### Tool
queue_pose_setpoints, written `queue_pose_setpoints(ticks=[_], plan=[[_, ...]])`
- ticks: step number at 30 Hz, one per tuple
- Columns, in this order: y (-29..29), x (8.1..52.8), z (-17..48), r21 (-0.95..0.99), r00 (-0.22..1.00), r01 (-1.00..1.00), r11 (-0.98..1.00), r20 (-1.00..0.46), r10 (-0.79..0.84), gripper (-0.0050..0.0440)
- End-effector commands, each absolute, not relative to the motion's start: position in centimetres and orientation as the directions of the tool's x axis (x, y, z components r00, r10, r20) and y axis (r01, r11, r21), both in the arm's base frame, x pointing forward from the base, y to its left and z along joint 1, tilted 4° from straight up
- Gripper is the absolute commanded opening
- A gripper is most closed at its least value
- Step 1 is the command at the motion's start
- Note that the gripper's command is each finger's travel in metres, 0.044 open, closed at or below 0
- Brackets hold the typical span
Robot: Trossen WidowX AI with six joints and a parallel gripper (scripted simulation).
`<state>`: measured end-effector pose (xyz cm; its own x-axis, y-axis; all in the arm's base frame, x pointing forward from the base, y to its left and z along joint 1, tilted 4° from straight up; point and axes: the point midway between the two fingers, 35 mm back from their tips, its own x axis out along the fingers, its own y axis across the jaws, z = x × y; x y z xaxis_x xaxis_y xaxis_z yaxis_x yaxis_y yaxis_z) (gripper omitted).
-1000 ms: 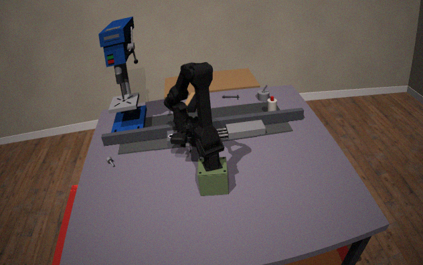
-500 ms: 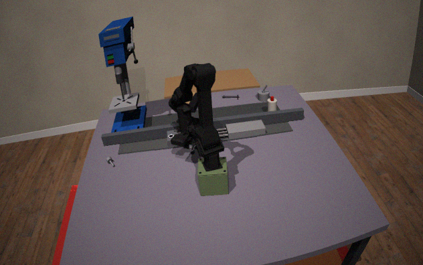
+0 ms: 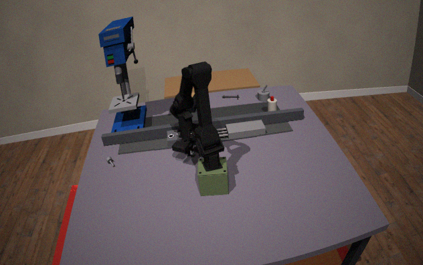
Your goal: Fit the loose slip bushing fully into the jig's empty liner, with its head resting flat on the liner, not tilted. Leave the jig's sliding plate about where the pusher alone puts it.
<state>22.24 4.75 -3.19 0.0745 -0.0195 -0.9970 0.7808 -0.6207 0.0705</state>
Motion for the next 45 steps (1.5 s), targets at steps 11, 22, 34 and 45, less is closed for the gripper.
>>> queue_pose_setpoints(ticks=[11,22,34,45], plan=[[4.7,22.3,-4.8,0.071,0.075,0.780,-0.622,-0.997,-0.020,-0.0050],[4.8,22.4,-4.8,0.073,0.079,0.780,-0.621,-0.997,-0.019,-0.0050],[4.8,22.7,-4.5,0.081,0.091,0.779,-0.622,-0.996,-0.016,-0.0050],[4.9,22.8,-4.4,0.083,0.094,0.779,-0.622,-0.995,-0.015,0.0120]])
